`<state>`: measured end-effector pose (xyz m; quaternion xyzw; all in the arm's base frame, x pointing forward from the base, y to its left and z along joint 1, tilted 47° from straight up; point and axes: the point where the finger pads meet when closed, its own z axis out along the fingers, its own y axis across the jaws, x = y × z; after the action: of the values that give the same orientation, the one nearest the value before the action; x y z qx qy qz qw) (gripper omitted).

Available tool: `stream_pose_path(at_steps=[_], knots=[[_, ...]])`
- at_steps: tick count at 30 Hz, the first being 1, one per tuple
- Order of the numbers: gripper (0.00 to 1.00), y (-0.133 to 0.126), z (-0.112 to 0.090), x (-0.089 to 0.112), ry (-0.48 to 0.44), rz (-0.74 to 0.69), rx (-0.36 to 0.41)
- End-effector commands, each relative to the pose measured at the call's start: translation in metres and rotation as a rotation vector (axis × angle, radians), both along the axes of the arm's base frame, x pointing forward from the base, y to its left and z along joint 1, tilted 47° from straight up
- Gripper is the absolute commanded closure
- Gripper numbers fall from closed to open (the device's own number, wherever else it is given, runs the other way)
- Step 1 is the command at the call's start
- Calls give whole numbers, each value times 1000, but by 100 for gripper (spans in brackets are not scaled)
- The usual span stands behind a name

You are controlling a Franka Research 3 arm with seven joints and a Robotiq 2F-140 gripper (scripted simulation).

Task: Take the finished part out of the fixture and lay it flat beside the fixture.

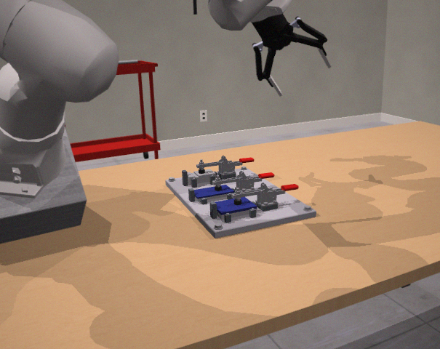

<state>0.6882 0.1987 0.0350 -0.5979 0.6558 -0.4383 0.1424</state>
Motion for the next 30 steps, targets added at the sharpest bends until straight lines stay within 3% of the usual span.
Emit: stream_pose_path(at_steps=[1, 6, 7, 13, 14, 21, 22, 29, 30], knots=[[0, -5, -3, -10, 105, 61, -137], [0, -5, -3, -10, 105, 61, -137], [0, -8, -9, -24, 172, 94, -206], [0, -8, -9, -24, 172, 94, -206], [0, -12, -15, -38, 247, 132, -278], [0, -12, -15, -38, 247, 132, -278], [0, -15, -21, -55, 329, 175, -352], [0, -15, -21, -55, 329, 175, -352], [0, -19, -27, -73, 419, 223, -426]])
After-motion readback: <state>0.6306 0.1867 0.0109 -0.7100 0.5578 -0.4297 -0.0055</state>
